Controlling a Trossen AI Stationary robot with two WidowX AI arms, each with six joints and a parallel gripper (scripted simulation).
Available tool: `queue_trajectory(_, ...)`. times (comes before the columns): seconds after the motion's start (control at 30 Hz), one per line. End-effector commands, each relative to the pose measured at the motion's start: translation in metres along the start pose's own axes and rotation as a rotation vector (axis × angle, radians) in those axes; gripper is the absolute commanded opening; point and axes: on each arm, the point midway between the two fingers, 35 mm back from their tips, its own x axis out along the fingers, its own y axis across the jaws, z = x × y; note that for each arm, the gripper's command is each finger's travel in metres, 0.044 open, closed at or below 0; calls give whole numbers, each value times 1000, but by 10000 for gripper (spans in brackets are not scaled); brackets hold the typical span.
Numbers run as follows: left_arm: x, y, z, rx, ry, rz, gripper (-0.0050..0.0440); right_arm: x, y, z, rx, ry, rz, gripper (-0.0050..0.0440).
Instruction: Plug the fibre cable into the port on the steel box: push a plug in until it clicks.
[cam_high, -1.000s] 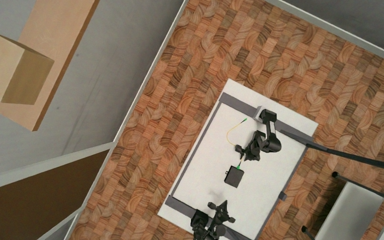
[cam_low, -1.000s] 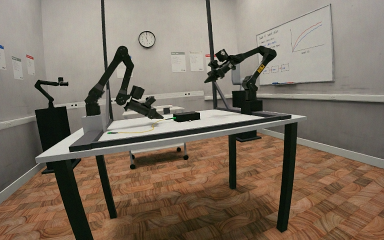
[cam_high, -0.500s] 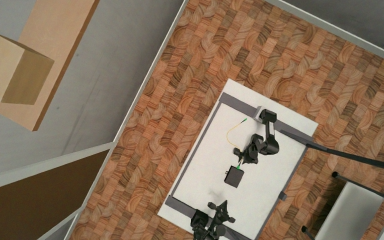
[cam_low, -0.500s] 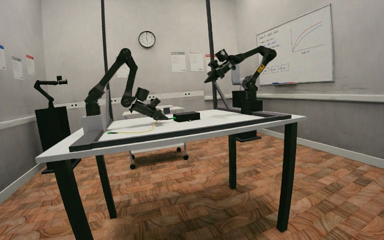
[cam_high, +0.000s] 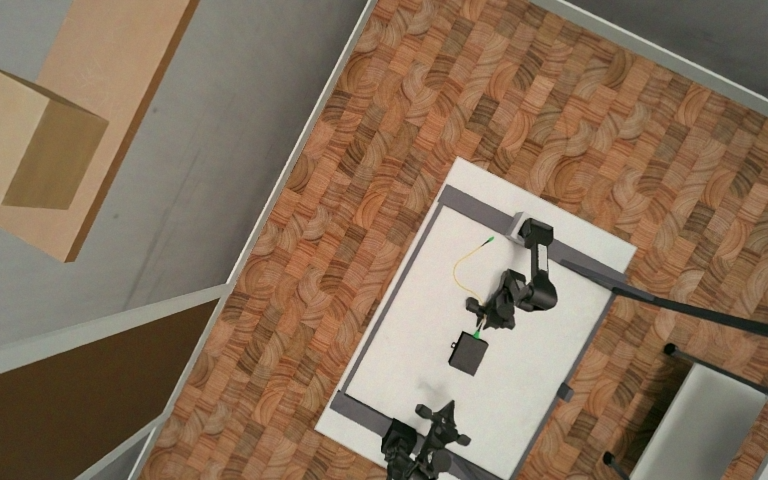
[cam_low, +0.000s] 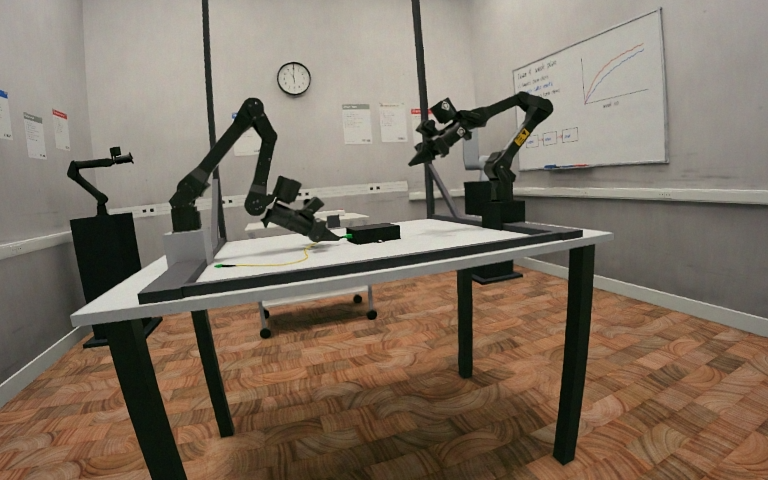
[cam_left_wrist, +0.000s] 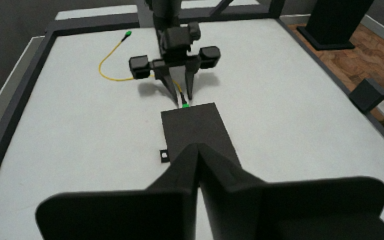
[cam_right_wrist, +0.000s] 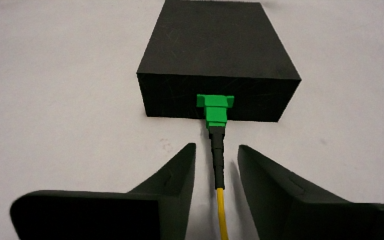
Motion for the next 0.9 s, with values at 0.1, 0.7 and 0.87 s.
queue_trajectory(0.1, -2, 0, 5, -2, -13, 0, -50, 1, 0, 6, 1, -14, 0, 56)
queue_trajectory(0.7, -2, 0, 5, -2, -13, 0, -50, 1, 0, 6, 1, -14, 0, -1)
queue_trajectory(0.87, -2, 0, 5, -2, -13, 0, -50, 1, 0, 6, 1, -14, 0, -2)
